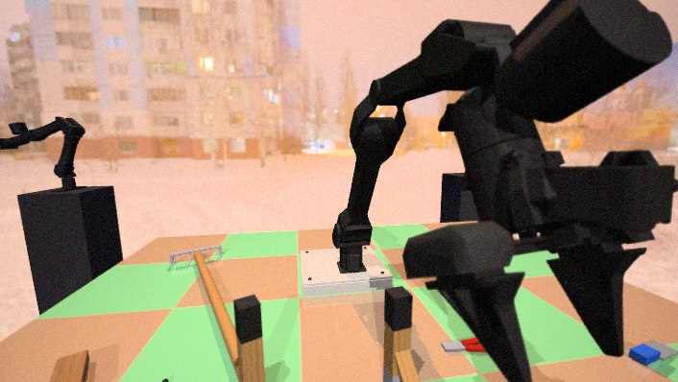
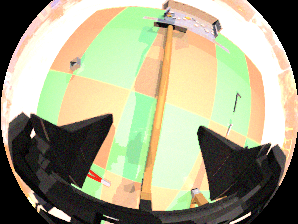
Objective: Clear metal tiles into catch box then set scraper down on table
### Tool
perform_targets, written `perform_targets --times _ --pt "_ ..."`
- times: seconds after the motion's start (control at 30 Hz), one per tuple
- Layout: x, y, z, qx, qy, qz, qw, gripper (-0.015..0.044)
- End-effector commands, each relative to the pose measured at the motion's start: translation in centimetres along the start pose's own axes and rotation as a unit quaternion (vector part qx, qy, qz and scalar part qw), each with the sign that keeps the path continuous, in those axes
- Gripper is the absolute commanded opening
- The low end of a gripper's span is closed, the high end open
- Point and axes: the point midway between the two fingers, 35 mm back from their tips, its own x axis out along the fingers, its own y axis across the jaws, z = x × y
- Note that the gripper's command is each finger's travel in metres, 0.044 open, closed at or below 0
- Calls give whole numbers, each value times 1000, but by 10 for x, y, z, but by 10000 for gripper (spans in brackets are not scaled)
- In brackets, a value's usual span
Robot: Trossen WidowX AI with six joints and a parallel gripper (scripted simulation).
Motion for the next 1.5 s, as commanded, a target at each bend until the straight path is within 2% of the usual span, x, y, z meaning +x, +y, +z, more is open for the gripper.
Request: perform_targets --times 0.0,1.47 --pt "-20 -2 2 6 -21 -7 1000 440" --pt "-168 -7 -22 34 -193 -38 980 440"
